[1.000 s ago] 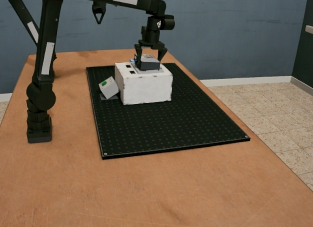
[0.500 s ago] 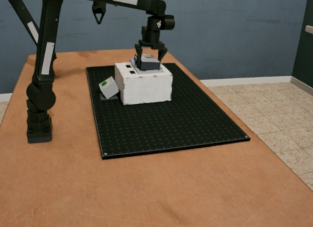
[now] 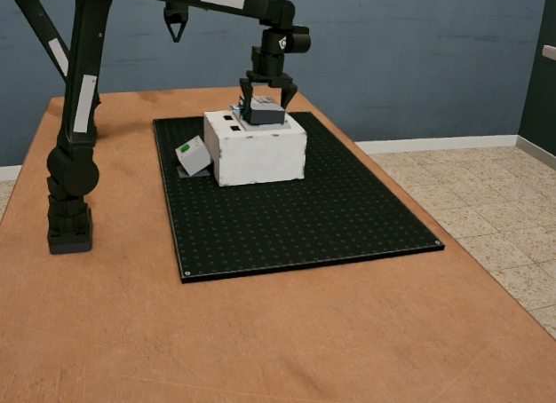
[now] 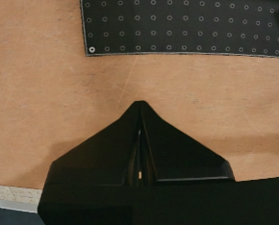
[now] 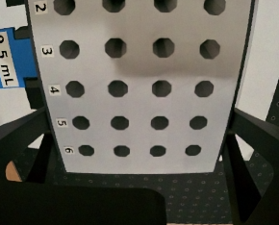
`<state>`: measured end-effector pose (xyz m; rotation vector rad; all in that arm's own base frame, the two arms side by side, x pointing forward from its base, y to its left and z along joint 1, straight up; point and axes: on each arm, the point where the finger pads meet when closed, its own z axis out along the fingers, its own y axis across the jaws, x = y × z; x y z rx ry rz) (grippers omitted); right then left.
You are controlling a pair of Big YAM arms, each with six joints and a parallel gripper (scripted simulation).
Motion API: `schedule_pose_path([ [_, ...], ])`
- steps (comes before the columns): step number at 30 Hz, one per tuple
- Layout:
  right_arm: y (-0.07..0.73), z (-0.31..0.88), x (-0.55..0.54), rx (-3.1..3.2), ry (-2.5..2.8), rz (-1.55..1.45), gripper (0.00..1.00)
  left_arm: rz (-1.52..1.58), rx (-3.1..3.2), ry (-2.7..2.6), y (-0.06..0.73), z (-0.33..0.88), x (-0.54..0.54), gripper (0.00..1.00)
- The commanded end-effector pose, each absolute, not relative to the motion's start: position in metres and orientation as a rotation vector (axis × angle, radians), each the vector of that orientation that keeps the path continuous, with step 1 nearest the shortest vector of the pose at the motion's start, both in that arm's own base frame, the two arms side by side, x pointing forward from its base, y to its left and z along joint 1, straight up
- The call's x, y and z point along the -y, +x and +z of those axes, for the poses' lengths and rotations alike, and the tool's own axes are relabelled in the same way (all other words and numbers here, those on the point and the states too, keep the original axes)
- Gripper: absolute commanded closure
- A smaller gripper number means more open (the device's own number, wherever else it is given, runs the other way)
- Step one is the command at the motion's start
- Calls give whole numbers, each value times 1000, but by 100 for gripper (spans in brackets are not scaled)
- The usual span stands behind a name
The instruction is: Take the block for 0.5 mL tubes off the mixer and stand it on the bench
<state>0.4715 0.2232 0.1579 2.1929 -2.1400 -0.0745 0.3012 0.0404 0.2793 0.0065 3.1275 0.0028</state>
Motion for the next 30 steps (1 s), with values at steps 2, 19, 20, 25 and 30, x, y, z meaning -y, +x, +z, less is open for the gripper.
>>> schedule_pose_path([
  [2, 500, 230, -237, 2280, 2296, 20, 100, 18, -3052, 24, 318, 305, -43, 100],
  [19, 501, 231, -236, 2283, 2296, 20, 100, 6, -3112, 25, 306, 280, -41, 100],
  [20, 501, 231, -236, 2283, 2296, 20, 100, 5, -3116, 25, 305, 279, -41, 100],
  [25, 501, 231, -236, 2284, 2296, 21, 100, 6, -3111, 25, 306, 281, -41, 100],
  [30, 501, 231, -236, 2284, 2296, 21, 100, 9, -3099, 25, 309, 285, -41, 100],
])
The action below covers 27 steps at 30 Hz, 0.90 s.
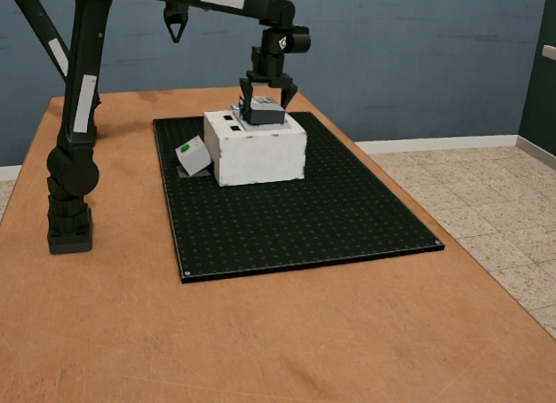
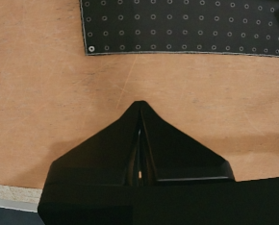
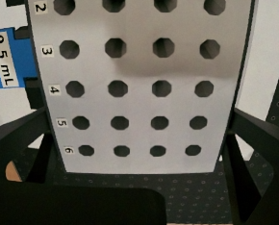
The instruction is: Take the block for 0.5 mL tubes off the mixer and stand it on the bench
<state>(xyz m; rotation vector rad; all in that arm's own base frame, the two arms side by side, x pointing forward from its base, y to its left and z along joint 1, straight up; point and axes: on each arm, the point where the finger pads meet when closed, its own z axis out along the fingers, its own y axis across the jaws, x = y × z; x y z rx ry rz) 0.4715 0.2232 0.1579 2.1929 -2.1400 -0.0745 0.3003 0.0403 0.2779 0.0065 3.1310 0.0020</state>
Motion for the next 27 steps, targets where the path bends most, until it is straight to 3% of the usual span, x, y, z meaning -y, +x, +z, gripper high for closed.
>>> schedule_pose_path([
  [1, 501, 231, -236, 2284, 2296, 21, 100, 10, -3095, 25, 310, 287, -41, 100],
  [27, 498, 231, -234, 2277, 2289, 14, 100, 21, -3051, 26, 320, 304, -43, 100],
])
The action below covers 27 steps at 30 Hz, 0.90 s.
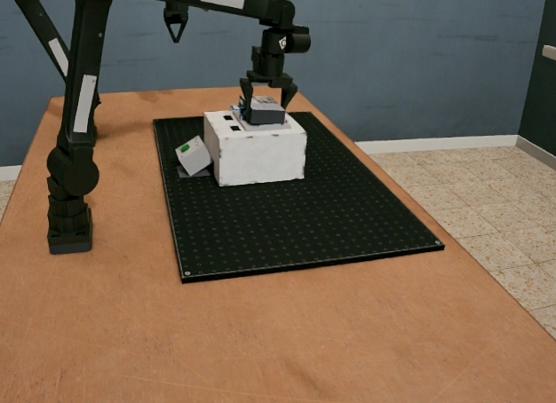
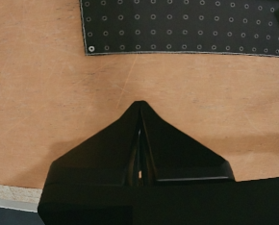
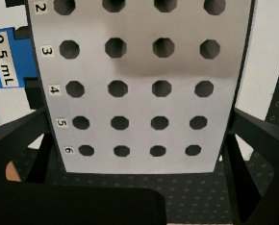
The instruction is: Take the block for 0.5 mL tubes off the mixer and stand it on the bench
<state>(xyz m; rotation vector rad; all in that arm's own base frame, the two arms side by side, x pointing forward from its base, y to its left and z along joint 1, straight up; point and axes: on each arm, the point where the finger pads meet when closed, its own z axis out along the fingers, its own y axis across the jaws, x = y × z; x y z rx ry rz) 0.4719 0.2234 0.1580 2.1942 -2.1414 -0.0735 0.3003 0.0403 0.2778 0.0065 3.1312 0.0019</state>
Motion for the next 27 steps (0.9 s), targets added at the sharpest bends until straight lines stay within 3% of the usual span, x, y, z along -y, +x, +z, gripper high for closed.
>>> schedule_pose_path([
  [1, 497, 231, -233, 2275, 2286, 11, 100, 21, -3050, 26, 320, 304, -43, 100],
  [27, 501, 232, -234, 2284, 2295, 18, 100, 12, -3098, 27, 311, 285, -41, 100],
])
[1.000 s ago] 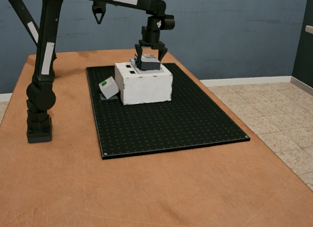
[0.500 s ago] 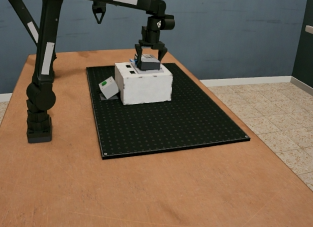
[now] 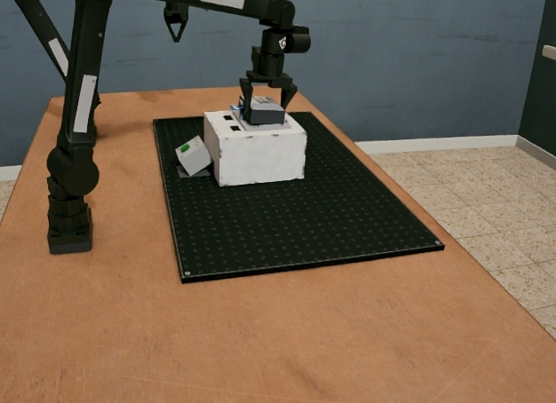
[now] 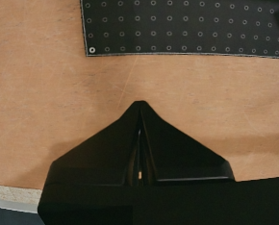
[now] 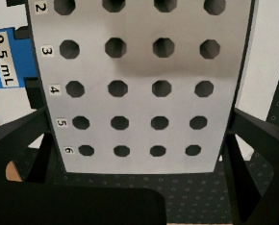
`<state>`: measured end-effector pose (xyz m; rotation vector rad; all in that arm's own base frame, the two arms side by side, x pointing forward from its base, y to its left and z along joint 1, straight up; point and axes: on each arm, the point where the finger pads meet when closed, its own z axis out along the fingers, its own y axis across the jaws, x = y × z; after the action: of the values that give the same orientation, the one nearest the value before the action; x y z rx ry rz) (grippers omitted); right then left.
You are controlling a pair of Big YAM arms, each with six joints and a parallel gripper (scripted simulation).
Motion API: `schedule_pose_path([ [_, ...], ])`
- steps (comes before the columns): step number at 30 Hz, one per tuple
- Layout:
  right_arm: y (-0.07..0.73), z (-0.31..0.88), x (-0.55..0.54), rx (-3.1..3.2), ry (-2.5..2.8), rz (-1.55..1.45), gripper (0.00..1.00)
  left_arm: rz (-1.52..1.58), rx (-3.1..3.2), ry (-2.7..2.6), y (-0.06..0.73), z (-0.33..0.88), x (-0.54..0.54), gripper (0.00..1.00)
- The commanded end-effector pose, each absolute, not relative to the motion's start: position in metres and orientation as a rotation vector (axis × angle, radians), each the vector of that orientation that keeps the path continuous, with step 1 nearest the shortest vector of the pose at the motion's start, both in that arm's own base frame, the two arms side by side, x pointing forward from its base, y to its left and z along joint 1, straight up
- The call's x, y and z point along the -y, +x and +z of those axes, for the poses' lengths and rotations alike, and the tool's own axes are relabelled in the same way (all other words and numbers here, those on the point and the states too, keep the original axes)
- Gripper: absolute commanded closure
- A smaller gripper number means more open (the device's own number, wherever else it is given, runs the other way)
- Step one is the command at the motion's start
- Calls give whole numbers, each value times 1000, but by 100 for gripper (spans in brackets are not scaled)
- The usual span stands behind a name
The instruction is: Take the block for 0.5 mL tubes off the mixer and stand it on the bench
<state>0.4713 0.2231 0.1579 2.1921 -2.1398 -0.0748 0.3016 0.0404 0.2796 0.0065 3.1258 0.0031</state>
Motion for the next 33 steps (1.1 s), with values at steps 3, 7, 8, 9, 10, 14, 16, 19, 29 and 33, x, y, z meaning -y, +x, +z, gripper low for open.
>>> schedule_pose_path([
  [3, 501, 232, -233, 2285, 2296, 19, 100, 9, -3111, 27, 308, 281, -41, 100],
  [7, 501, 232, -233, 2285, 2295, 18, 100, 7, -3121, 28, 306, 277, -41, 100],
  [8, 501, 232, -233, 2285, 2295, 18, 100, 7, -3122, 28, 306, 276, -41, 100],
  [9, 501, 232, -233, 2285, 2295, 18, 100, 7, -3123, 28, 306, 276, -41, 100],
  [10, 501, 232, -233, 2285, 2295, 18, 100, 7, -3124, 28, 305, 276, -41, 100],
  [14, 501, 232, -233, 2285, 2295, 18, 100, 9, -3114, 28, 308, 280, -41, 100],
  [16, 501, 232, -233, 2285, 2295, 18, 100, 11, -3107, 28, 310, 283, -41, 100],
  [19, 501, 233, -233, 2285, 2295, 18, 100, 13, -3095, 28, 312, 287, -41, 100],
  [29, 501, 233, -232, 2285, 2295, 18, 100, 19, -3070, 28, 317, 297, -42, 100],
  [33, 501, 233, -232, 2285, 2295, 17, 100, 19, -3066, 28, 318, 299, -42, 100],
])
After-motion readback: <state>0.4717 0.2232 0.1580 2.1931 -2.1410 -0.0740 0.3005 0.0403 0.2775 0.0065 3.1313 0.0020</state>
